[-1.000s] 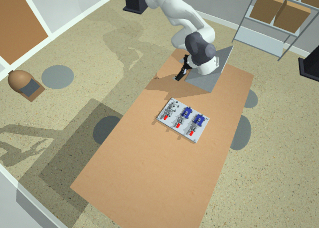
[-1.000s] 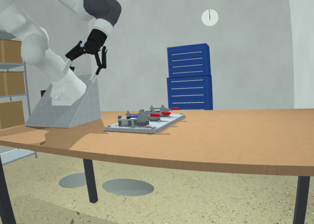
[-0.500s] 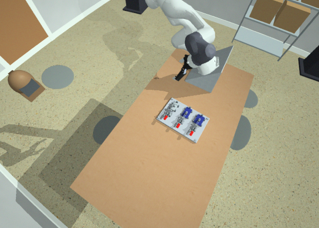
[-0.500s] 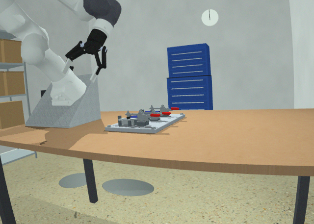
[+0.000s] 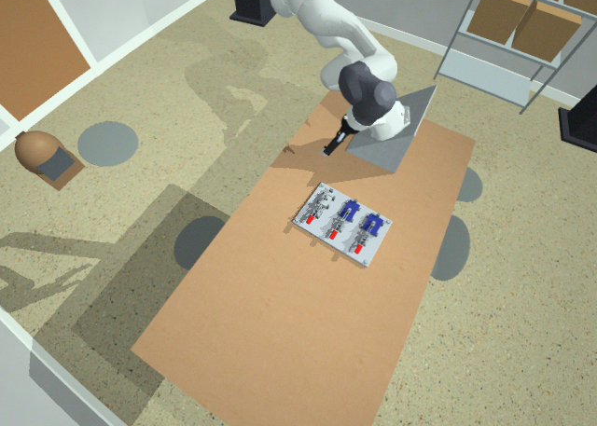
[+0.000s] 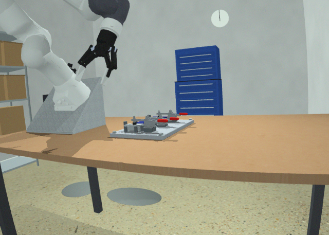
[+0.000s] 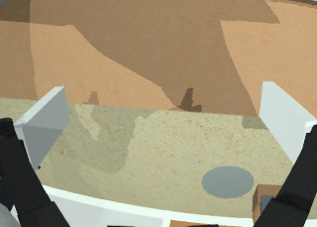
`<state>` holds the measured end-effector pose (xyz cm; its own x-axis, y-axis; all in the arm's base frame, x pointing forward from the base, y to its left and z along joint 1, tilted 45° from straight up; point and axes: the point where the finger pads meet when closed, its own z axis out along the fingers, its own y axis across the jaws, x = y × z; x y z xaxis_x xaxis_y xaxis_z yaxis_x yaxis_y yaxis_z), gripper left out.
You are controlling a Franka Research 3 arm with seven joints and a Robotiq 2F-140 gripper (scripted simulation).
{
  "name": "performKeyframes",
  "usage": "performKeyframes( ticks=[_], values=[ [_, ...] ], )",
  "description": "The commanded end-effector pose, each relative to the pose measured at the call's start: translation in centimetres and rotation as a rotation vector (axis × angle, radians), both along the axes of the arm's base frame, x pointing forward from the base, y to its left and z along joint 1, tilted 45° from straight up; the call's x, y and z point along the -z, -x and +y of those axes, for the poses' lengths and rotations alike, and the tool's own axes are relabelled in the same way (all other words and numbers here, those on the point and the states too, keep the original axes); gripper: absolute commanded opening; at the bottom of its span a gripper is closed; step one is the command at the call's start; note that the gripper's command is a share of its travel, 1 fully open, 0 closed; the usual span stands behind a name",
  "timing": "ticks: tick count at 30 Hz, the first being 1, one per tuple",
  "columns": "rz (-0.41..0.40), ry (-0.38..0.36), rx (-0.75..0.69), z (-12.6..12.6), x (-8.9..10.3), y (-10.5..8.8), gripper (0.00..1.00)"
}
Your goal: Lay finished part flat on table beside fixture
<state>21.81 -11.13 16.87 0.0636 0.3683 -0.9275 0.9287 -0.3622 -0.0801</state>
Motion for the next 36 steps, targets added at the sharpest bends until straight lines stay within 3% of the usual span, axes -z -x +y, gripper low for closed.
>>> performKeyframes(
  ticks=[1, 4, 5, 11, 12, 18, 19, 25, 26, 27, 35, 36],
  values=[
    [-0.202, 0.044, 0.062, 0.2, 1.0, -1.2, 1.0],
    [-0.202, 0.044, 0.062, 0.2, 1.0, -1.2, 1.0],
    [-0.334, 0.051, 0.112, 0.3, 1.7, -2.5, 1.0],
    [-0.337, 0.051, 0.113, 0.3, 1.7, -2.5, 1.0],
    [-0.471, 0.057, 0.17, 0.4, 2.5, -3.9, 1.0],
    [-0.48, 0.059, 0.174, 0.4, 2.5, -3.9, 1.0],
    [-0.609, 0.063, 0.234, 0.6, 3.2, -5.4, 1.0],
    [-0.626, 0.066, 0.242, 0.6, 3.2, -5.4, 1.0],
    [-0.749, 0.07, 0.305, 0.7, 3.8, -7.0, 1.0],
    [-0.77, 0.073, 0.315, 0.7, 3.8, -7.0, 1.0],
    [-0.77, 0.073, 0.315, 0.7, 3.8, -7.0, 1.0],
    [-0.906, 0.08, 0.391, 0.8, 4.3, -8.5, 1.0]
  ],
)
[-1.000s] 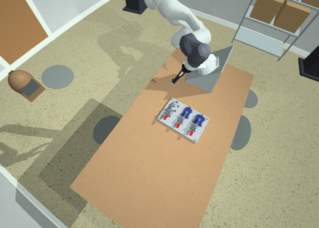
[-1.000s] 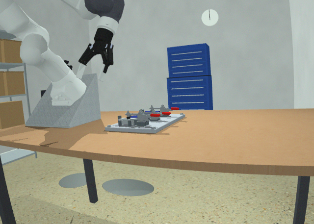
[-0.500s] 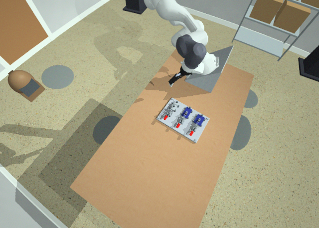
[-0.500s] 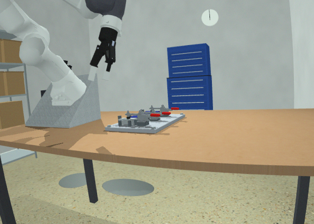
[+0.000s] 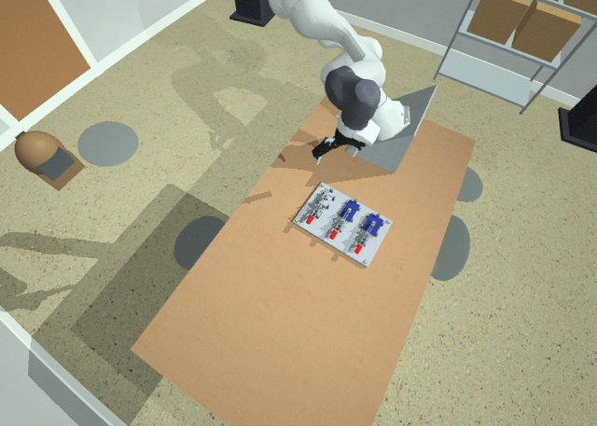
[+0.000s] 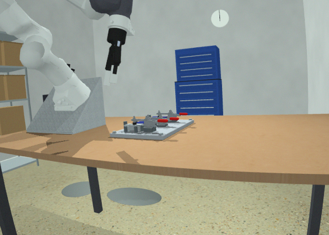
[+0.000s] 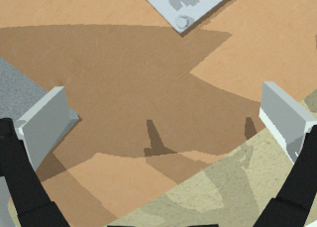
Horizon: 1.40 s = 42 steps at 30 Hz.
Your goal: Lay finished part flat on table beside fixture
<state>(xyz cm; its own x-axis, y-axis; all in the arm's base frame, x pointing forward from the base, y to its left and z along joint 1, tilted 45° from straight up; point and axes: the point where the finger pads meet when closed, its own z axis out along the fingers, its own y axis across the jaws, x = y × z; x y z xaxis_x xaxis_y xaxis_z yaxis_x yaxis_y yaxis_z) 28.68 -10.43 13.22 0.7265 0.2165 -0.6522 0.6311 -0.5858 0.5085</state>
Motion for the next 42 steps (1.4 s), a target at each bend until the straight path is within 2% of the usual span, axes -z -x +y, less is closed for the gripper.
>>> performKeyframes(
  ticks=[1, 5, 6, 12, 13, 18, 19, 24, 25, 29, 30, 33, 34, 36, 42],
  values=[
    [-0.21, 0.03, 0.113, 0.1, 0.6, -1.6, 1.0],
    [-0.21, 0.03, 0.113, 0.1, 0.6, -1.6, 1.0],
    [-0.333, 0.028, 0.184, 0.2, 1.0, -3.1, 1.0],
    [-0.336, 0.028, 0.186, 0.2, 1.0, -3.1, 1.0],
    [-0.448, 0.025, 0.254, 0.3, 1.3, -4.4, 1.0],
    [-0.448, 0.025, 0.254, 0.3, 1.3, -4.4, 1.0],
    [-0.543, 0.021, 0.315, 0.3, 1.5, -5.5, 1.0],
    [-0.543, 0.021, 0.315, 0.3, 1.5, -5.5, 1.0],
    [-0.619, 0.018, 0.366, 0.4, 1.6, -6.4, 1.0],
    [-0.619, 0.018, 0.366, 0.4, 1.6, -6.4, 1.0],
    [-0.675, 0.015, 0.405, 0.4, 1.7, -7.1, 1.0],
    [-0.675, 0.015, 0.405, 0.4, 1.7, -7.1, 1.0],
    [-0.713, 0.012, 0.432, 0.4, 1.7, -7.6, 1.0],
    [-0.735, 0.011, 0.448, 0.4, 1.7, -7.9, 1.0],
    [-0.745, 0.01, 0.455, 0.4, 1.7, -8.0, 1.0]
  ],
)
